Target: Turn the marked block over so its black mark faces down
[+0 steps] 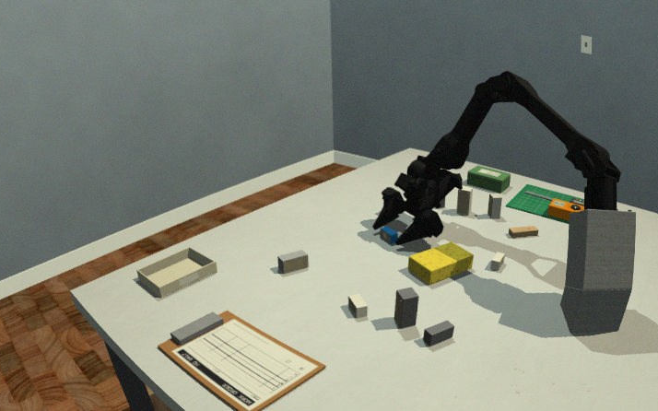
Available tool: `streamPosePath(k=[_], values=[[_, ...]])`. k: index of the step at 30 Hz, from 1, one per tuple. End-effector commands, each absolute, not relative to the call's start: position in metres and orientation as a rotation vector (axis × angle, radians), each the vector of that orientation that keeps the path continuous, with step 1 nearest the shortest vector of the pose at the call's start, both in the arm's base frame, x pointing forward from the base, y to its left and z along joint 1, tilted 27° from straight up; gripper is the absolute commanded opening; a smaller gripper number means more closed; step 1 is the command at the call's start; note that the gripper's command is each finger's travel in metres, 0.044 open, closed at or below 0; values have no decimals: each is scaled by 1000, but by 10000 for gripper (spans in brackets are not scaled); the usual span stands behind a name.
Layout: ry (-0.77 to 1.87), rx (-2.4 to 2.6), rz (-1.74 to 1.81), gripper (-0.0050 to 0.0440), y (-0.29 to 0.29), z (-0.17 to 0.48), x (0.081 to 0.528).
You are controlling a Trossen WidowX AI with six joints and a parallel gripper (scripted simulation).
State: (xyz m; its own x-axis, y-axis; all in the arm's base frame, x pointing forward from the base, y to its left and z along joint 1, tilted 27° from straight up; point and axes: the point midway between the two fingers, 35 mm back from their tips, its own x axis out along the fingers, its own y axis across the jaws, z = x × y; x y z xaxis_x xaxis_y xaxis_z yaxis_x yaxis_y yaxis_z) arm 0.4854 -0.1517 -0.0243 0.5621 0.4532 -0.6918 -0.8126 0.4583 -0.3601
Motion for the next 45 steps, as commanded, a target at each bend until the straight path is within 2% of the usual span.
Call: streamPosePath(k=[1,21,24,45], values=[[541,-755,820,440,-155,-18,489],[544,-752,822,440,-154,-18,489],[533,-770,811,440,-150,-3,491],[528,-766,811,440,-85,41,506]])
